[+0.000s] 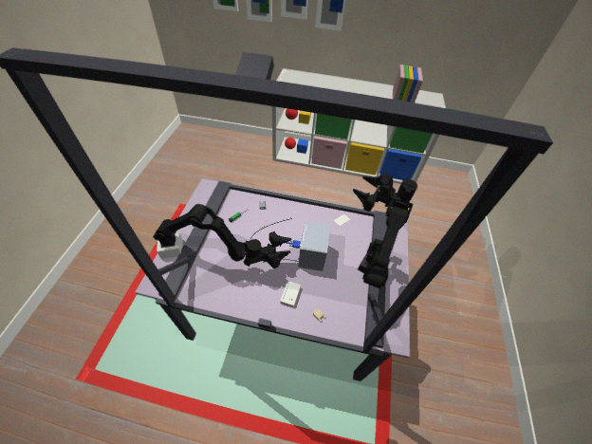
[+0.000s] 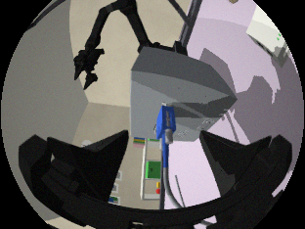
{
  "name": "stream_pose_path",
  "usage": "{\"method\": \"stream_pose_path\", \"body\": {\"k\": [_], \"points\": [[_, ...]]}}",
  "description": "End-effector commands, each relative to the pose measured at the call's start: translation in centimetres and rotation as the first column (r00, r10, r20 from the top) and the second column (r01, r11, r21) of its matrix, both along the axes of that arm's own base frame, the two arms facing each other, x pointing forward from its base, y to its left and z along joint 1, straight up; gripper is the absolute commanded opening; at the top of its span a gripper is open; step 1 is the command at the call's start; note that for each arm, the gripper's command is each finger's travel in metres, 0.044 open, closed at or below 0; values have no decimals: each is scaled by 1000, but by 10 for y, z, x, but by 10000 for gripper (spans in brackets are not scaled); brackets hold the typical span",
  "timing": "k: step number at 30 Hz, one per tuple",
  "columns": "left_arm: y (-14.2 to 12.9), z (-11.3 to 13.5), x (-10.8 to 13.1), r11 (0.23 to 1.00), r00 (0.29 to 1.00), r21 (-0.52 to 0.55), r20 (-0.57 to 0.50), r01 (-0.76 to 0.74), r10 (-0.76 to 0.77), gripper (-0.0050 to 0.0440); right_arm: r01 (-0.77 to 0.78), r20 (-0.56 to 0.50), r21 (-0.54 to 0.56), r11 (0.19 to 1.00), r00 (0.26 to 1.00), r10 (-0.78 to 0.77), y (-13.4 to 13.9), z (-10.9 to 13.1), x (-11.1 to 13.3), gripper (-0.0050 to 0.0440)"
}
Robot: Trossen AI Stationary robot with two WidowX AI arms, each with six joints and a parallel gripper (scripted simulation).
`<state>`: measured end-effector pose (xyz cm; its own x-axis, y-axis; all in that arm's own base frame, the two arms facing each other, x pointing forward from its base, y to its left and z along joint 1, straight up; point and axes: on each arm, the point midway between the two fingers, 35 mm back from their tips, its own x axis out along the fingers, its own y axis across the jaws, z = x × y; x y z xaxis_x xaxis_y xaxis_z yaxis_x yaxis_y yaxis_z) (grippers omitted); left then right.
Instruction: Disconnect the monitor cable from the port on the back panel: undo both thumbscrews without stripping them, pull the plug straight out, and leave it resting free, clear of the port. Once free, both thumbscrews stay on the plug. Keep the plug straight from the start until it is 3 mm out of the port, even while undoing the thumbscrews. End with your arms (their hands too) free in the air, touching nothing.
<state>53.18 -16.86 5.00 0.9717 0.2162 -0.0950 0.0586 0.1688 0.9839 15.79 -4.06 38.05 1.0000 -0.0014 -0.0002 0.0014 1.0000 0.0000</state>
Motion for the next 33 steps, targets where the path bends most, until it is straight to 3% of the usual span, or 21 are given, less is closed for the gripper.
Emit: {"method": "stream_pose_path", "body": {"k": [1,11,13,16,33], "points": [[-1,10,2,1000,1000,-5,19,-3,3,320,-1,1,-6,1000,1000,1,1,3,0,440],[-1,10,2,1000,1000,-5,19,-3,3,80,-1,1,-6,1000,1000,1,1,3,0,440],[-1,10,2,1000,1000,-5,19,-3,3,80,-1,1,-6,1000,1000,1,1,3,0,440],[-1,10,2,1000,1000,-5,19,-3,3,8,-1,1,-6,1000,1000,1,1,3,0,440],[-1,11,2,998,1000,-58,-2,-2,2,0,-1,1,-6,1000,1000,1,1,3,0,440]]}}
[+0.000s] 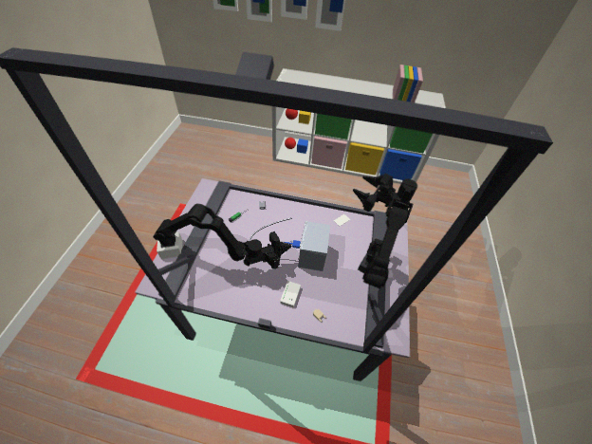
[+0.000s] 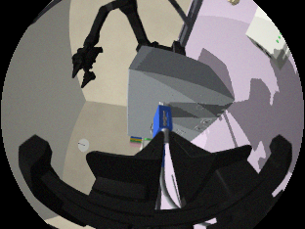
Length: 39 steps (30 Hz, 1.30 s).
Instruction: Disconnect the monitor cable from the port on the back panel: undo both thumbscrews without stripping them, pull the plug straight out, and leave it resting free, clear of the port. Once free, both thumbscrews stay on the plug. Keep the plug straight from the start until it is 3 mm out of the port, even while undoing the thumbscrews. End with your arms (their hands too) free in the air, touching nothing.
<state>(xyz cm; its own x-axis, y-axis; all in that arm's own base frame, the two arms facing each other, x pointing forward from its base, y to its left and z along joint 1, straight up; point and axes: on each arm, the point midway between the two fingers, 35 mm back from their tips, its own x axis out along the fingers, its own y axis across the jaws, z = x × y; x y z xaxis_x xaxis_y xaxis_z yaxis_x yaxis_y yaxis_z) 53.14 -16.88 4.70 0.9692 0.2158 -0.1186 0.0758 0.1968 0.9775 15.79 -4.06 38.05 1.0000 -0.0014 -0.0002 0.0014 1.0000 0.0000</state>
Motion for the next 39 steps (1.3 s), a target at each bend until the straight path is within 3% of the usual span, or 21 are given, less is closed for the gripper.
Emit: {"method": "stream_pose_path", "body": {"k": [1,39], "points": [[0,14,2,999,1000,-41,11,1,-1,0,-1,1,-6,1000,1000,1,1,3,0,440],[2,21,3,938,994,-346,-110,-14,-26,0,-1,1,-6,1000,1000,1,1,3,0,440]]}}
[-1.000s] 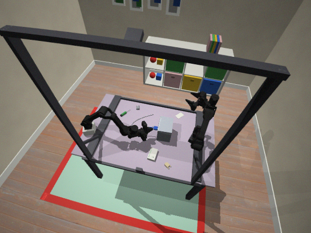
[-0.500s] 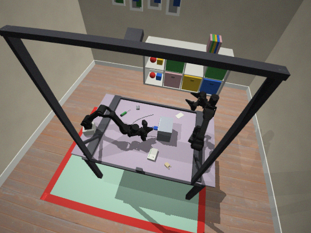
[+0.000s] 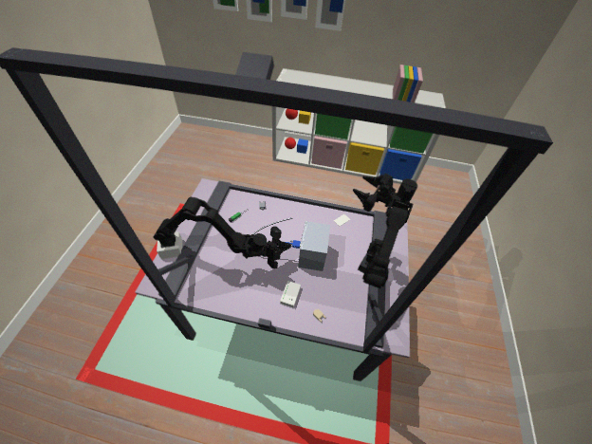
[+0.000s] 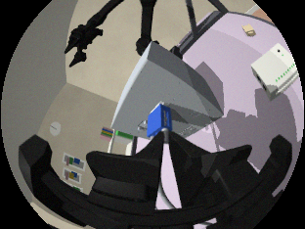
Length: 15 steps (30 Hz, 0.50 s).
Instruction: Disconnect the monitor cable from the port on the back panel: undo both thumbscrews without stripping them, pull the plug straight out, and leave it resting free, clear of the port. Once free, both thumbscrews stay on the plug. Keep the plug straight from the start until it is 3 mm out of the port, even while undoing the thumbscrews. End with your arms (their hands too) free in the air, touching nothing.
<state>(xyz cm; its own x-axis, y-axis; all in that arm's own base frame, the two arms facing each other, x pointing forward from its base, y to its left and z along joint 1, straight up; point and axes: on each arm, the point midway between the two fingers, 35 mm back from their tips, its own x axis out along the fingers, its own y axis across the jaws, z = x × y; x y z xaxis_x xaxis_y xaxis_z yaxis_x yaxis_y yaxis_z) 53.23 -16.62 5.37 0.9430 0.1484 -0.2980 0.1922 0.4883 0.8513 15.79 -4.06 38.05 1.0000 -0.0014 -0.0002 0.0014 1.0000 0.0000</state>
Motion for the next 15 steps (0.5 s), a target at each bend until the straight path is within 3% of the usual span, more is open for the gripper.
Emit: {"method": "stream_pose_path", "body": {"k": [1,15], "points": [[0,15,3,998,1000,-61,3,1,-1,0,-1,1,-6,1000,1000,1,1,3,0,440],[1,17,3,986,999,-166,-39,0,-6,0,-1,1,-6,1000,1000,1,1,3,0,440]]}}
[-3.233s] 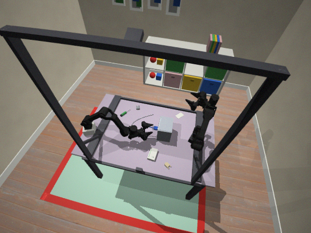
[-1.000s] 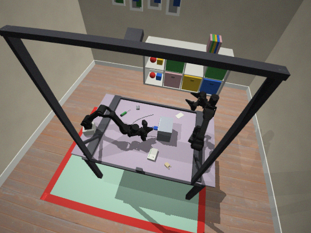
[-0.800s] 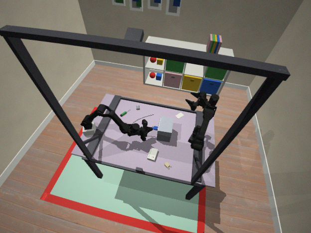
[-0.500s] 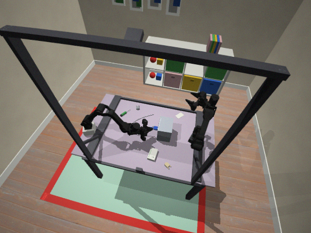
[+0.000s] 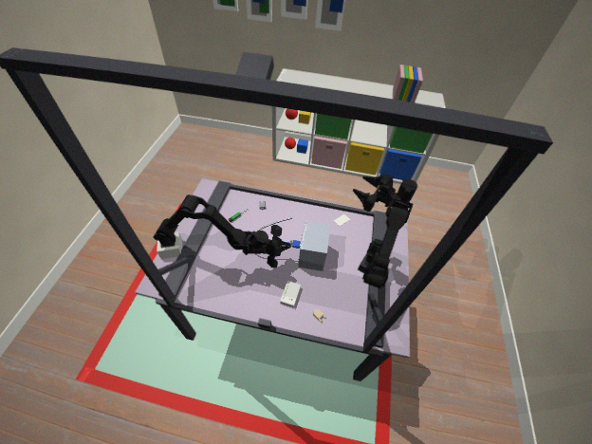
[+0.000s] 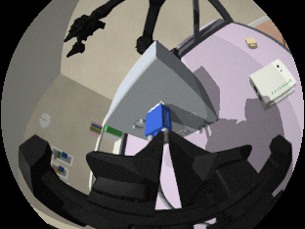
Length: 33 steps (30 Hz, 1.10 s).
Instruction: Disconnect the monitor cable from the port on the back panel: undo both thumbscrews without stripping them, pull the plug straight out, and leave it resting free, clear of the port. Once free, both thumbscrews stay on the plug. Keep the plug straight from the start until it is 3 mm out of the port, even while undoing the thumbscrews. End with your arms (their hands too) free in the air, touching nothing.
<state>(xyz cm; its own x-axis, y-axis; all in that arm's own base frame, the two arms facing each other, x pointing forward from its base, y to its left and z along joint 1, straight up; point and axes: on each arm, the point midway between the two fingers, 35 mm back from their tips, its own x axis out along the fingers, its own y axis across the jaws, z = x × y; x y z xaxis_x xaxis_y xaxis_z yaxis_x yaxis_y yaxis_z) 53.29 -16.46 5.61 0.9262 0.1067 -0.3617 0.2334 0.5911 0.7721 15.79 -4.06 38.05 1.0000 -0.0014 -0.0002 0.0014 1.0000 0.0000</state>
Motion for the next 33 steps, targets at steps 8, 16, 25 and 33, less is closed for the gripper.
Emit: {"method": "stream_pose_path", "body": {"k": [8,16,25,33], "points": [[0,15,3,996,1000,-85,-6,2,-2,48,-1,1,-6,1000,1000,1,1,3,0,440],[0,15,3,996,1000,-85,-6,2,-2,192,-1,1,-6,1000,1000,1,1,3,0,440],[0,15,3,996,1000,-85,-6,2,-2,408,-1,1,-6,1000,1000,1,1,3,0,440],[0,15,3,996,1000,-85,-6,2,-2,440,-1,1,-6,1000,1000,1,1,3,0,440]]}}
